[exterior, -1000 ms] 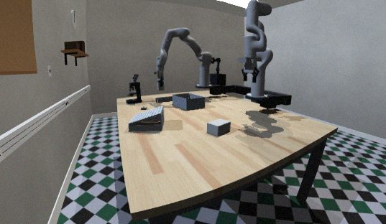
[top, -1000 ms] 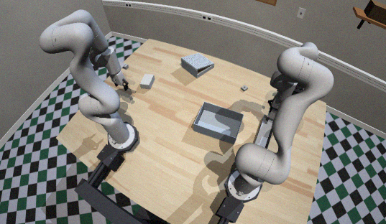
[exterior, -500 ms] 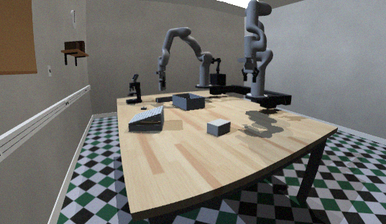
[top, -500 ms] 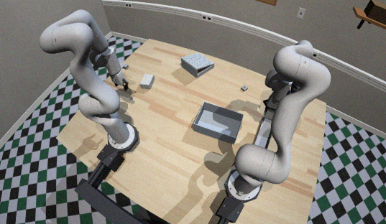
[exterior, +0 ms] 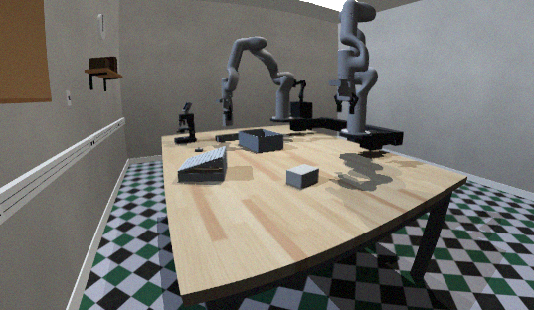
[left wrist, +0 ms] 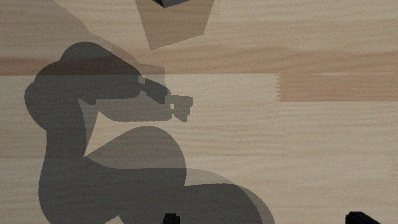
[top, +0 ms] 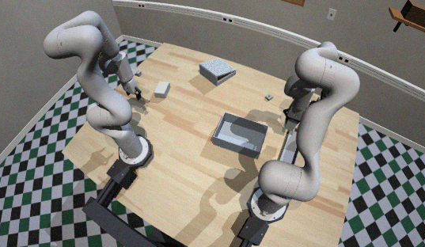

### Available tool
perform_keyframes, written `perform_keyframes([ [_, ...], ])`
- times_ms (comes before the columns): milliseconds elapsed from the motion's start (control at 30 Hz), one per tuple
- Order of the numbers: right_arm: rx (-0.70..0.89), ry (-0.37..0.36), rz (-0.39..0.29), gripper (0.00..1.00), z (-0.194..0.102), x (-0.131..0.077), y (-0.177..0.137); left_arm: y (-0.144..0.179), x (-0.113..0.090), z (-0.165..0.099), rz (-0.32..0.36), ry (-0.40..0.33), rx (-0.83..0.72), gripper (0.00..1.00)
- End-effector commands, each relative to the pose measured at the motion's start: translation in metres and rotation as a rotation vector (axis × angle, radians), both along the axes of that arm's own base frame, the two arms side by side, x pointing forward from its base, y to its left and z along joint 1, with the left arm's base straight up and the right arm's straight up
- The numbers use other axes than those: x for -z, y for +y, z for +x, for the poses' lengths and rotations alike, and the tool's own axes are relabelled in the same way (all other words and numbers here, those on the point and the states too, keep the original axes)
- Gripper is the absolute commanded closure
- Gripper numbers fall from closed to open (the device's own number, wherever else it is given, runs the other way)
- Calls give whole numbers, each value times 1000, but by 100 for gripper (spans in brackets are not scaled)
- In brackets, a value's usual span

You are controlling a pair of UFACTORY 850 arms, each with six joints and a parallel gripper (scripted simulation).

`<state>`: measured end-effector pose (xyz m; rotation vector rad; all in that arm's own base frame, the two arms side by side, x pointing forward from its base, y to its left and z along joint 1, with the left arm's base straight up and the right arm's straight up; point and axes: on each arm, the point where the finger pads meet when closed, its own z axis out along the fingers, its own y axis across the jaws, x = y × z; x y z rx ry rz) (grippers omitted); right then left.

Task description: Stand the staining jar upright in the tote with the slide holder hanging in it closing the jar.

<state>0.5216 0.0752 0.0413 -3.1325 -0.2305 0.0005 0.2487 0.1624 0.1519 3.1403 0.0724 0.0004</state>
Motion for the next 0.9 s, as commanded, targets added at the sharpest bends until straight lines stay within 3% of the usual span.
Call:
perform_keyframes([
  [0, 0, -2, 0, 100, -3, -1, 10, 0, 0, 1, 1, -1, 0, 0],
  [867, 0, -2, 0, 100, -31, -1, 77, 0, 0, 1, 1, -1, 0, 0],
])
